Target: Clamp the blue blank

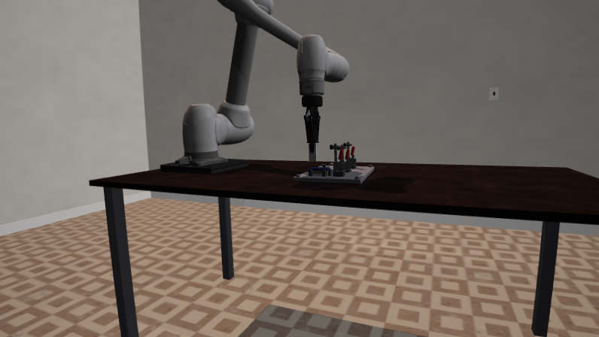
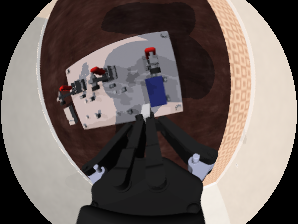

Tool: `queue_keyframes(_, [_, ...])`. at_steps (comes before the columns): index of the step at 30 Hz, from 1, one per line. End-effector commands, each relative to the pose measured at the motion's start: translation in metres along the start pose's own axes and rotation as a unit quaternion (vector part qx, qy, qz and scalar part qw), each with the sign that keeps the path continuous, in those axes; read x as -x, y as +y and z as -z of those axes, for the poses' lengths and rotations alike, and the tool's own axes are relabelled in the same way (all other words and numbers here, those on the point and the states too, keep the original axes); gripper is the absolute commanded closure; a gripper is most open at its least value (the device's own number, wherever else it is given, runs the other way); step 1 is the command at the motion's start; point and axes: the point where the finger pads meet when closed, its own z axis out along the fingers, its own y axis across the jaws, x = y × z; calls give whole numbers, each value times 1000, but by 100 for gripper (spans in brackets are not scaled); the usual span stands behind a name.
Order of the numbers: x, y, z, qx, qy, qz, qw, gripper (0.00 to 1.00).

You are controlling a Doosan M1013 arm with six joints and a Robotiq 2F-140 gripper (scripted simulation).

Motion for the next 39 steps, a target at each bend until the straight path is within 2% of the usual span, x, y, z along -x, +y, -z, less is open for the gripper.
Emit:
queue_keyframes(1, [-12, -8, 0, 0, 0, 0, 1000, 100])
queue_keyframes(7, [-29, -21, 0, 0, 0, 0, 1000, 100])
queue_keyframes(16, [-31, -22, -1, 0, 0, 0, 1000, 100])
queue_keyframes(27, [-31, -22, -33, 0, 0, 0, 1000, 100])
queue_keyframes(39, [-31, -22, -35, 0, 0, 0, 1000, 100])
